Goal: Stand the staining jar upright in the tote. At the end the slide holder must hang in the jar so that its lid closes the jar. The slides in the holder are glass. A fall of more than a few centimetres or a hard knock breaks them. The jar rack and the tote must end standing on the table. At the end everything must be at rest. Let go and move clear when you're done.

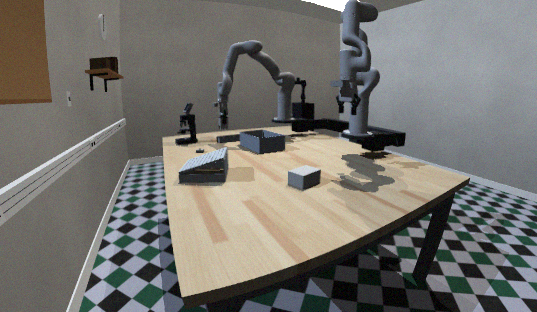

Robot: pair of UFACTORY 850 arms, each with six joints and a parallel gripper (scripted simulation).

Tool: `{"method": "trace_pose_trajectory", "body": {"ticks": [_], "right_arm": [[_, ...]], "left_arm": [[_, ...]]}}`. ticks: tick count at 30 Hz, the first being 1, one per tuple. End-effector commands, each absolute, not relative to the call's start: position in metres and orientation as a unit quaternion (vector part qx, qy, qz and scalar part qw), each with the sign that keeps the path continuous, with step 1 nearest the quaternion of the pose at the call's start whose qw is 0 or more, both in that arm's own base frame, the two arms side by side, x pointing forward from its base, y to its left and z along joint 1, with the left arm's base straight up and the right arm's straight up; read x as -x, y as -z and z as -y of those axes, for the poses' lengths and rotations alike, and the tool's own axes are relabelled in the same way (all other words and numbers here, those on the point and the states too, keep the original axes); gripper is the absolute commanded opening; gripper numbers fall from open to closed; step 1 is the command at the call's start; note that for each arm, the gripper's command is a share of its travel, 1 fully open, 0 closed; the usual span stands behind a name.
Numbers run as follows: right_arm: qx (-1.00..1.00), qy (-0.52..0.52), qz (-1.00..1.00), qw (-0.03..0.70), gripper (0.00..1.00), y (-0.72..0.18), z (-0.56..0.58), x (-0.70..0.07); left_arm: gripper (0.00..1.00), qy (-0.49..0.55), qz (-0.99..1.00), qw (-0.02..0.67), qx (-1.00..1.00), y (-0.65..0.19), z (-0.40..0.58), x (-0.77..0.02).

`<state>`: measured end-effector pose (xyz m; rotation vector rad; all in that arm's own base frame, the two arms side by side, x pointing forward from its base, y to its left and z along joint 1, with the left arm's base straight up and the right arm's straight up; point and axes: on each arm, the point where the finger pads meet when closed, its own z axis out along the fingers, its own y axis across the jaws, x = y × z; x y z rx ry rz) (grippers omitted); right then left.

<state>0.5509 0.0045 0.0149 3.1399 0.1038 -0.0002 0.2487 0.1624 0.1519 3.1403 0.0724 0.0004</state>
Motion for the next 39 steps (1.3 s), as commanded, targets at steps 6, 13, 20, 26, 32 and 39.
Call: {"method": "trace_pose_trajectory", "body": {"ticks": [6, 13, 20, 26, 32, 39], "right_arm": [[-0.999, -0.001, -0.033, 0.000, 0.00, -0.026, -0.004, -0.552], [-0.999, -0.001, -0.033, 0.000, 0.00, -0.037, -0.004, -0.552], [-0.999, -0.001, -0.033, 0.000, 0.00, -0.042, -0.004, -0.552], [-0.999, -0.001, -0.033, 0.000, 0.00, -0.042, -0.004, -0.552], [-0.999, -0.001, -0.033, 0.000, 0.00, -0.042, -0.004, -0.552], [-0.997, -0.001, -0.073, 0.000, 0.00, -0.042, -0.014, -0.548]], "left_arm": [[1.00, -0.001, -0.023, 0.000, -1.000, -0.152, -0.163, -0.249], [1.00, -0.001, -0.023, 0.000, -1.000, -0.152, -0.163, -0.249], [1.00, -0.001, -0.023, 0.000, -1.000, -0.152, -0.163, -0.249], [1.00, -0.001, -0.023, 0.000, -1.000, -0.152, -0.163, -0.249], [1.00, -0.001, -0.023, 0.000, -1.000, -0.152, -0.163, -0.249], [1.00, -0.001, -0.023, 0.000, -1.000, -0.152, -0.163, -0.249]]}}
